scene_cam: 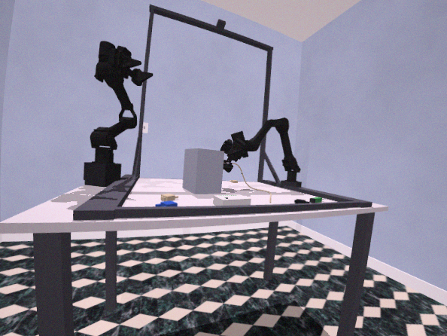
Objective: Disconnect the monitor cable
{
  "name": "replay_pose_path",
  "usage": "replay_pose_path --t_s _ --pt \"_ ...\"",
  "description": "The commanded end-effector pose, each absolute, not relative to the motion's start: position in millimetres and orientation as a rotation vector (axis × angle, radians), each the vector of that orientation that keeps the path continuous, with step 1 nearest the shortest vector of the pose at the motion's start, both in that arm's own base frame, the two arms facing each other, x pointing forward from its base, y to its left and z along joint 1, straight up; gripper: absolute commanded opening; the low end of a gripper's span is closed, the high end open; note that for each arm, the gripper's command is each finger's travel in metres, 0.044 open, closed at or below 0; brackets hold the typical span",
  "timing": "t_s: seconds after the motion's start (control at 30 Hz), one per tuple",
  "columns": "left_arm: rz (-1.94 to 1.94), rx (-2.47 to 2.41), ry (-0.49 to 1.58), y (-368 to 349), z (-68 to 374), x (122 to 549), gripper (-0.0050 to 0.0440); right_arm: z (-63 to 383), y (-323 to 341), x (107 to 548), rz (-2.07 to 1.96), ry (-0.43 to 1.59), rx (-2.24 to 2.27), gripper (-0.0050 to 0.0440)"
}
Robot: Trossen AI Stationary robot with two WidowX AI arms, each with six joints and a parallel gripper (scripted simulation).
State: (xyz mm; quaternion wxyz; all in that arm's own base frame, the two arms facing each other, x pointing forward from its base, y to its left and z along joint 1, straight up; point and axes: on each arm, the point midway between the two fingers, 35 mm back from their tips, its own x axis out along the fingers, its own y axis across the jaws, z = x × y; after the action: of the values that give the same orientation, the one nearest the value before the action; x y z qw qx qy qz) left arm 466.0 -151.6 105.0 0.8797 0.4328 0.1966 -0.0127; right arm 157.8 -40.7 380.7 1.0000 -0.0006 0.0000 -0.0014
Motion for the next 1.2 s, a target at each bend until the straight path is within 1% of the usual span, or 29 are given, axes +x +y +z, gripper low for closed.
replay_pose_path --t_s 0.0,0.2,0.37,0.53,1.03,1.1,1.17 --pt "-0.005 0.969 0.372 -154.1 108.9 468.2 0.044 383.3 -39.4 157.6 0.0 -0.001 -0.005 0.044" --pt "0.094 1.252 0.303 -156.8 100.0 467.4 0.044 383.3 -39.4 157.6 0.0 -0.001 -0.005 0.044" --pt "0.17 1.372 0.269 -156.6 99.8 463.2 0.044 383.3 -39.4 157.6 0.0 -0.001 -0.005 0.044" --pt "0.177 1.386 0.268 -156.5 99.4 462.5 0.044 383.3 -39.4 157.6 0.0 -0.001 -0.005 0.044" --pt "0.177 1.386 0.268 -156.5 99.4 462.5 0.008 383.3 -39.4 157.6 0.0 -0.001 -0.005 0.044" --pt "0.177 1.386 0.268 -156.5 99.4 462.5 0.008 383.3 -39.4 157.6 0.0 -0.001 -0.005 0.044" --pt "0.177 1.386 0.268 -156.5 99.4 462.5 0.0032 383.3 -39.4 157.6 0.0 -0.001 -0.005 0.044"
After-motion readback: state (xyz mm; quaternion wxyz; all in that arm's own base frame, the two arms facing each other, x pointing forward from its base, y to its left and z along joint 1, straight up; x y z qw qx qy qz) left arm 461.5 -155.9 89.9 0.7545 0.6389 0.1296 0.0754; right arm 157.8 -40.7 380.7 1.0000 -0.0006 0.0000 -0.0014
